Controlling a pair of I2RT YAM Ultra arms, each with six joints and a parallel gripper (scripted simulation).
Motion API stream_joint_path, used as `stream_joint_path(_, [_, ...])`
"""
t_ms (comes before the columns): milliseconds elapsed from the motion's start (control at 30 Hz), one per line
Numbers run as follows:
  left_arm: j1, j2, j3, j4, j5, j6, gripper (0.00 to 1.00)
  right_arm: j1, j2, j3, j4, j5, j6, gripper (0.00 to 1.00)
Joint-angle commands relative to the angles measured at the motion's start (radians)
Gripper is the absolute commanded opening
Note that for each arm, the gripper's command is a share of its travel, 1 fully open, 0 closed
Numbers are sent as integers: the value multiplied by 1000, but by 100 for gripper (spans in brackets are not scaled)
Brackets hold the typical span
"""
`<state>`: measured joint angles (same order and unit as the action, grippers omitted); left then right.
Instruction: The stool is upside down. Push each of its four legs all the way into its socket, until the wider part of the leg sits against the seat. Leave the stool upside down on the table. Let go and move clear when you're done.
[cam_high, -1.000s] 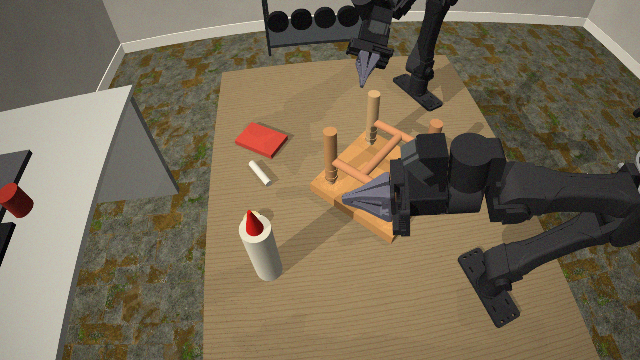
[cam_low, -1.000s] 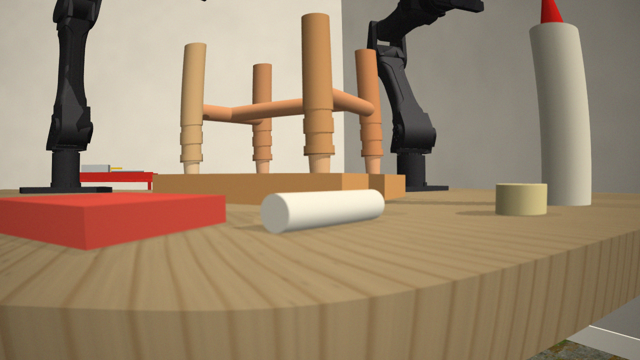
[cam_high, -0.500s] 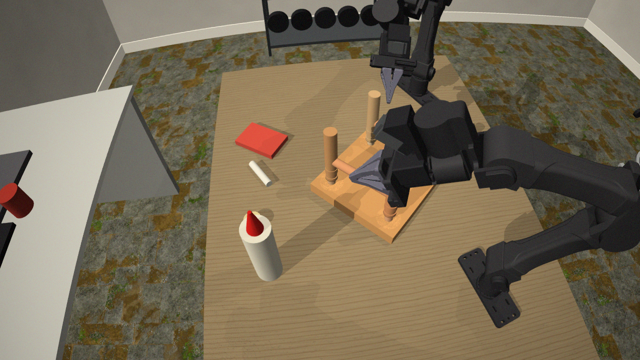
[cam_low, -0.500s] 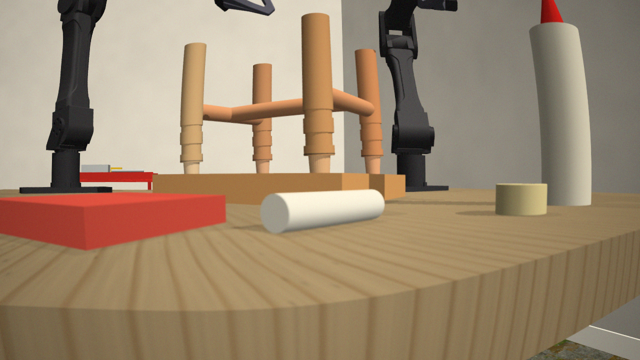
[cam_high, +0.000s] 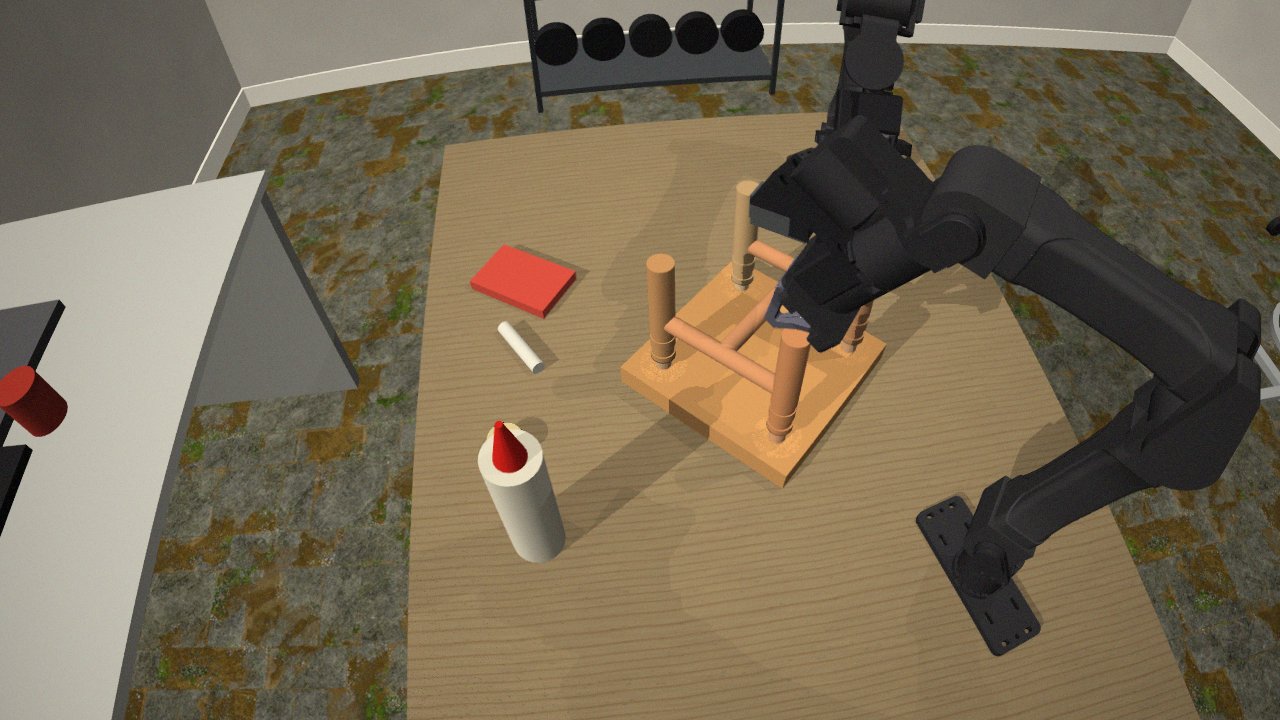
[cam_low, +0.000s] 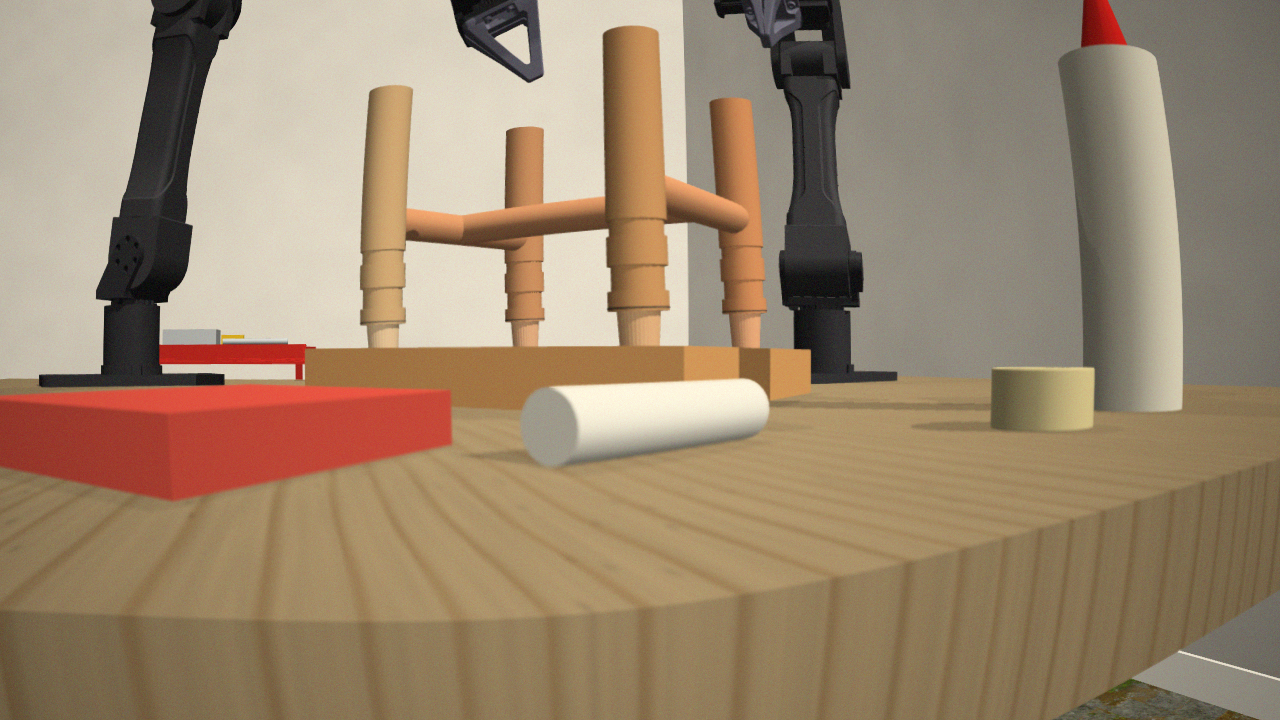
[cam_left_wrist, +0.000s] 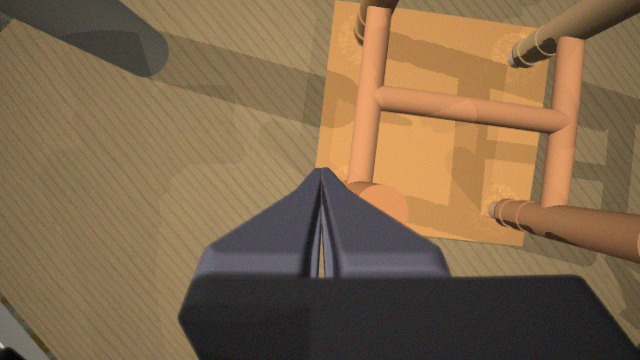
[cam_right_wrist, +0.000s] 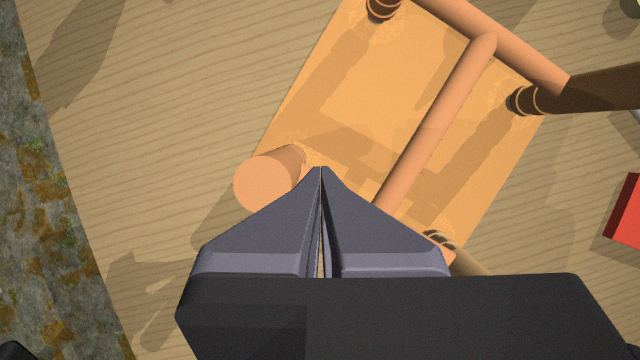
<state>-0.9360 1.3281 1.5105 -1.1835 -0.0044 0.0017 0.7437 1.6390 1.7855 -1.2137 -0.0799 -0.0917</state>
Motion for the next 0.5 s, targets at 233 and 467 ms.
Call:
stream_joint_path(233, [-116, 97, 168, -253, 2, -17, 0, 124, 89, 184, -211, 93, 109, 0])
stream_joint_path(467, [-116, 92, 170, -218, 13, -11, 0, 132, 71, 192, -188, 70, 89, 0])
